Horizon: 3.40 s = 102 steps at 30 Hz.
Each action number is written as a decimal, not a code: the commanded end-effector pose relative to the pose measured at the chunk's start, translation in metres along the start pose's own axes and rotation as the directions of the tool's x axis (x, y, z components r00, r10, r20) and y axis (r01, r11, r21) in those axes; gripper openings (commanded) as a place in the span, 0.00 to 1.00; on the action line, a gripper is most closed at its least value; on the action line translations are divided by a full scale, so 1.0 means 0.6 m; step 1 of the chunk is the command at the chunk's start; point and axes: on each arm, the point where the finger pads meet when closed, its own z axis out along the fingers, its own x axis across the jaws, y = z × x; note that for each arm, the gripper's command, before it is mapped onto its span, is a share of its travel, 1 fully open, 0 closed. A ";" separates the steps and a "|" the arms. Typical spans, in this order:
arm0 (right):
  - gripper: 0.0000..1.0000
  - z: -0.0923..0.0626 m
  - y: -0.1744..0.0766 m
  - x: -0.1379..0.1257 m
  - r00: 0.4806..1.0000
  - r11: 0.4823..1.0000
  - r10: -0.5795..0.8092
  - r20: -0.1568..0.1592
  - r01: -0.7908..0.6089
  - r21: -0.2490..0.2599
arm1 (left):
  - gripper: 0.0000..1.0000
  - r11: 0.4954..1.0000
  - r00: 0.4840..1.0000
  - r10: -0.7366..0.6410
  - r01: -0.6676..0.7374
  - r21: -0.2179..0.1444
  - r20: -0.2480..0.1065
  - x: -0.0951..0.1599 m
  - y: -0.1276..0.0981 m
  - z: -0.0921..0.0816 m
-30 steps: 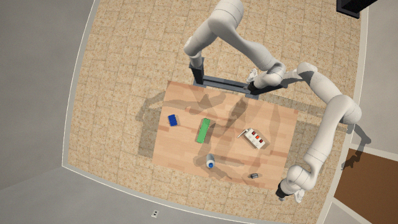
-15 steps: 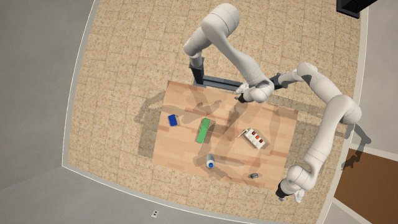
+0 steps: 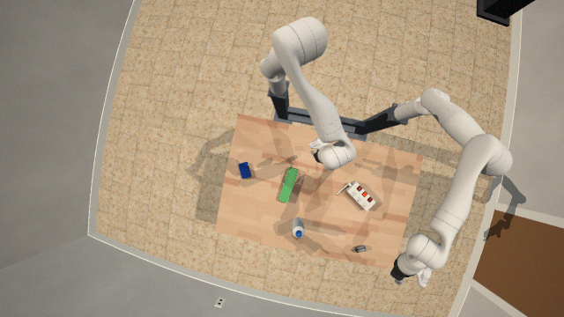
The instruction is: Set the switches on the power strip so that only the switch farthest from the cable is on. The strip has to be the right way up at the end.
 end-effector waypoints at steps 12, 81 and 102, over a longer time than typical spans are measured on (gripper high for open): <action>1.00 -0.001 -0.039 -0.243 0.940 0.940 0.341 -0.002 -0.341 -0.001 | 1.00 1.000 1.000 -0.001 0.001 0.001 -0.003 0.002 -0.002 -0.002; 1.00 0.001 -1.001 -0.645 -0.418 -0.418 0.908 0.000 -0.908 0.002 | 1.00 1.000 1.000 -0.001 0.001 0.001 -0.003 0.002 -0.002 -0.002; 1.00 0.001 -1.138 -0.562 -0.611 -0.611 0.792 0.000 -0.792 0.002 | 1.00 1.000 1.000 -0.001 0.001 0.001 -0.003 0.002 -0.002 -0.002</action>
